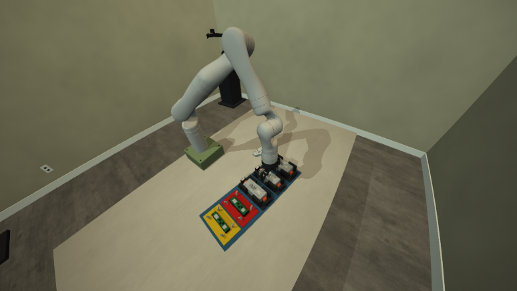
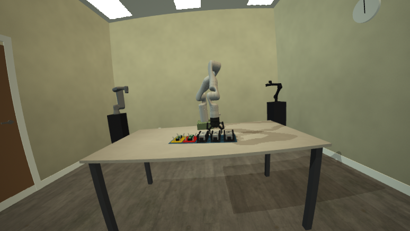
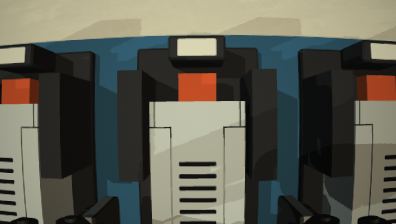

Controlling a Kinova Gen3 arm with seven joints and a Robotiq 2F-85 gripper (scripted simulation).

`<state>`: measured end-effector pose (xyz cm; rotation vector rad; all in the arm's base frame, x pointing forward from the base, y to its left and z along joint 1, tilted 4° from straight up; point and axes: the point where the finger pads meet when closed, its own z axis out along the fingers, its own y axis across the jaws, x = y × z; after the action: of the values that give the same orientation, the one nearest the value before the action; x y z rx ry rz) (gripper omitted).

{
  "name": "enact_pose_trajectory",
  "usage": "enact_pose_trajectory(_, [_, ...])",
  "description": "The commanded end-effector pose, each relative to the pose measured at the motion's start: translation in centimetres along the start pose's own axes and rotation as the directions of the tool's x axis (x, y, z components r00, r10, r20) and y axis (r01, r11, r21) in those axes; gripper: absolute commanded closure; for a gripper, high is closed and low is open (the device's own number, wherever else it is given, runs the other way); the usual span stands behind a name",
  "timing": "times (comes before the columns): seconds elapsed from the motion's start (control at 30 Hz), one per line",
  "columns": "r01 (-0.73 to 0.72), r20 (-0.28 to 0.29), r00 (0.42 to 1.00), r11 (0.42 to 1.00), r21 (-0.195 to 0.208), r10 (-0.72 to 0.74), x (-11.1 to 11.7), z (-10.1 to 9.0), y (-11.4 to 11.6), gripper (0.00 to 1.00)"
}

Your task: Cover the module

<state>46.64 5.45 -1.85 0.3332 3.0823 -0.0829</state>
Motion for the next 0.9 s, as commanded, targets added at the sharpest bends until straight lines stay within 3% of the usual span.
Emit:
enact_pose_trajectory(0.0, [0.0, 0.002, 1.0, 1.0, -0.001, 0.0, -0.06, -0.07, 0.03, 0.0])
enact_pose_trajectory(0.67, [0.0, 0.002, 1.0, 1.0, -0.001, 0.0, -0.06, 0.93, 0.03, 0.0])
enact_pose_trajectory(0.7, [0.0, 0.002, 1.0, 1.0, -0.001, 0.0, -0.06, 0.93, 0.03, 0.3])
enact_pose_trajectory(0.87, [0.0, 0.002, 1.0, 1.0, -0.001, 0.0, -0.06, 0.93, 0.03, 0.3])
